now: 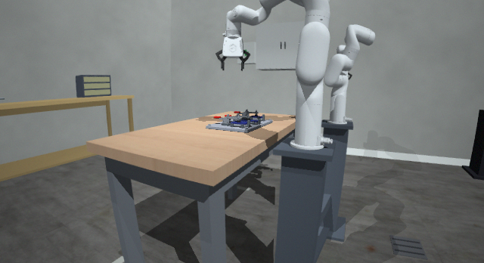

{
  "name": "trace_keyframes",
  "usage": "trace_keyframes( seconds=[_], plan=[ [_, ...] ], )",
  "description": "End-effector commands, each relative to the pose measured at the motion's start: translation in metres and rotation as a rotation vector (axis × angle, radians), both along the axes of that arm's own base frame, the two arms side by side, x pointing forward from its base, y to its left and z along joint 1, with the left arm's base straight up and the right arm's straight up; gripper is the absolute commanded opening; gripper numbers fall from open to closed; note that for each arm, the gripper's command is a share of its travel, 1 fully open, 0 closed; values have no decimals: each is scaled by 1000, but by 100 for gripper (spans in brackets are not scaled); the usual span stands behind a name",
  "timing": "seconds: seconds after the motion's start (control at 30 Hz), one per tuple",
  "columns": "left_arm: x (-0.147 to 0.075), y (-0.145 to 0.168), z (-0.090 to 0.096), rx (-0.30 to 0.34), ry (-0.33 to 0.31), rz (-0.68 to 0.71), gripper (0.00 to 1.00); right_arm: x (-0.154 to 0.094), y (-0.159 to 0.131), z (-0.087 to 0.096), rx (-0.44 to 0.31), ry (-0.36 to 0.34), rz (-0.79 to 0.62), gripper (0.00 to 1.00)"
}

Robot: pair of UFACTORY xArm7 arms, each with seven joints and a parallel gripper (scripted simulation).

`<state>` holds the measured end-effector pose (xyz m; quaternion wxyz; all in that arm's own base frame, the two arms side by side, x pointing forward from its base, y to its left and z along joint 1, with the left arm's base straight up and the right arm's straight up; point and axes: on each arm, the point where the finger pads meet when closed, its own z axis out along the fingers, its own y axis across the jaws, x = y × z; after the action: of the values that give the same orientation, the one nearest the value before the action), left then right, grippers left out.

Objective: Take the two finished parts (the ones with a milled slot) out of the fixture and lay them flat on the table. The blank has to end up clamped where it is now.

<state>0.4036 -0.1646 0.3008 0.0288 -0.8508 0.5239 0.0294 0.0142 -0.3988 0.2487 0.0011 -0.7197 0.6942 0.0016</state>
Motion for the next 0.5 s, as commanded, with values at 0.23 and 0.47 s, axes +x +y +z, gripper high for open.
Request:
trace_keyframes(
  seconds=[0.23, 0.47],
  plan=[
    [-2, -13, 17, -29, 10, -330, 100, 0, -1, 1, -4, -1, 0, 100],
    [-4, -20, 25, -38, 15, -492, 100, 0, -1, 1, -4, -1, 0, 100]
  ],
)
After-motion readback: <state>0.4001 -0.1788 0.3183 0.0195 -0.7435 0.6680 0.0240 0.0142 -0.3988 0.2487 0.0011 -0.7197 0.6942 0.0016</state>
